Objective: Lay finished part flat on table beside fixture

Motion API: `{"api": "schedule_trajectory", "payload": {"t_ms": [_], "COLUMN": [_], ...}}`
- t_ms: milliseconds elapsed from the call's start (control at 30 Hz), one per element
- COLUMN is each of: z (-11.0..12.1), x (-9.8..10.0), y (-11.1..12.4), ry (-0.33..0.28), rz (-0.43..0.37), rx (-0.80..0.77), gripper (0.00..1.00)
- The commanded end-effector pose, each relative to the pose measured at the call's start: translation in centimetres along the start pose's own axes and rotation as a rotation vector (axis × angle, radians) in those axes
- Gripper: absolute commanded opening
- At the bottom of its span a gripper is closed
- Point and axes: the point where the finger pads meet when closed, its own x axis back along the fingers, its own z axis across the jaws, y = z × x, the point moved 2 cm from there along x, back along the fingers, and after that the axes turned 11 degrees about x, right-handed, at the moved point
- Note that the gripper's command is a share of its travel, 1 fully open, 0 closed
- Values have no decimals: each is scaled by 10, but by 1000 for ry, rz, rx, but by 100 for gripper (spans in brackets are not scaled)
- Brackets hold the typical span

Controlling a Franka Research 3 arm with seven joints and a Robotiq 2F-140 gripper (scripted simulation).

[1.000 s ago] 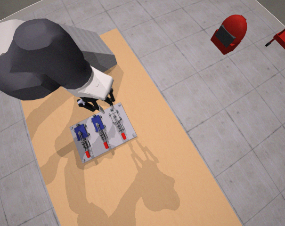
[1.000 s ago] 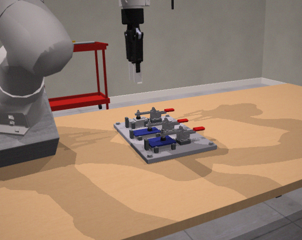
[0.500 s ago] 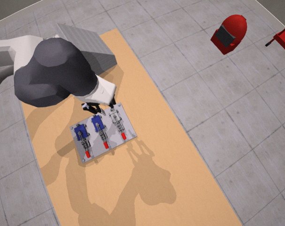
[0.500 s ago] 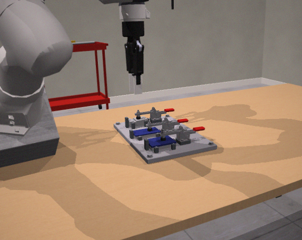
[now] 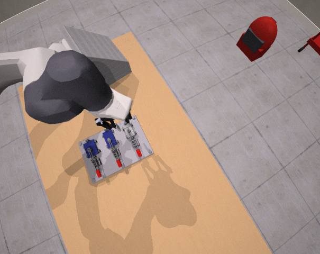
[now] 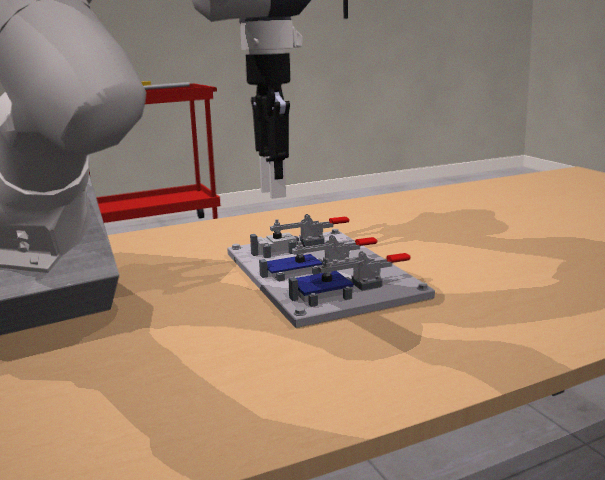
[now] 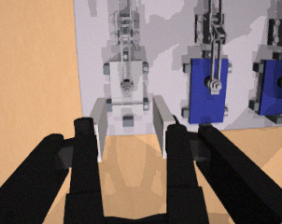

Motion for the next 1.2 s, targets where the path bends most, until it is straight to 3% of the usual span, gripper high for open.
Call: {"api": "schedule_trajectory", "payload": {"t_ms": [0,267,333,733,1167], "z": [0,8,8,22,24], "x": [0,0,0,0,0], "y": [-7,-48,-48,-115,-127], "ry": [-4,-4,-4,-4,-4], "rz": [5,5,5,5,5], "rx": [-8,-8,-8,-8,-8], "gripper": [28,28,28,28,28]}}
